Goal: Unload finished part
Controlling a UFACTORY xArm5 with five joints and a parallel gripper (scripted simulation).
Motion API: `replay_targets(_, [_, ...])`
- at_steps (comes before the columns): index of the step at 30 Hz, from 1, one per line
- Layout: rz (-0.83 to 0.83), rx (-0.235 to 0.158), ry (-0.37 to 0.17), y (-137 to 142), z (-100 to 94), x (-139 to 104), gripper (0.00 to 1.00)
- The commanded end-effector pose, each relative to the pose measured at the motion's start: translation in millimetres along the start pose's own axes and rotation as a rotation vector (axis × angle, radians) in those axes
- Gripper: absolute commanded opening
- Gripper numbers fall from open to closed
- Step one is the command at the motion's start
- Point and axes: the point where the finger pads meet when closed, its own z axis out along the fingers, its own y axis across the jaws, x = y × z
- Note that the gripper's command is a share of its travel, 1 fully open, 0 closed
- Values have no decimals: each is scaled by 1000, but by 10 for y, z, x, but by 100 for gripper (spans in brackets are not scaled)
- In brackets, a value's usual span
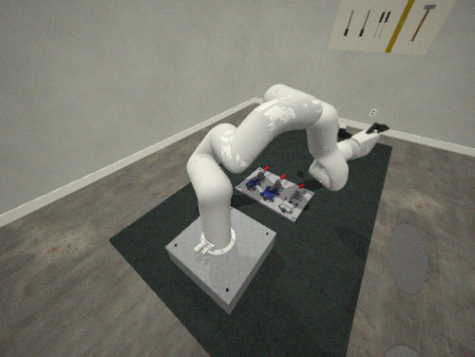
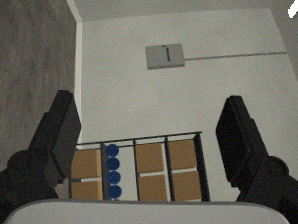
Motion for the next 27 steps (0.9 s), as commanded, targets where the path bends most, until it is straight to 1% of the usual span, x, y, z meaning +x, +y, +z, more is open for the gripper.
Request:
replay_targets(1, [0, -4, 0, 21, 5, 2, 100])
replay_targets(20, [1, -1, 2, 19, 8, 14, 100])
replay_targets(22, [4, 7, 7, 11, 21, 52, 100])
replay_targets(24, [11, 24, 16, -5, 47, 133, 100])
replay_targets(27, [28, 72, 42, -48, 106, 354, 100])
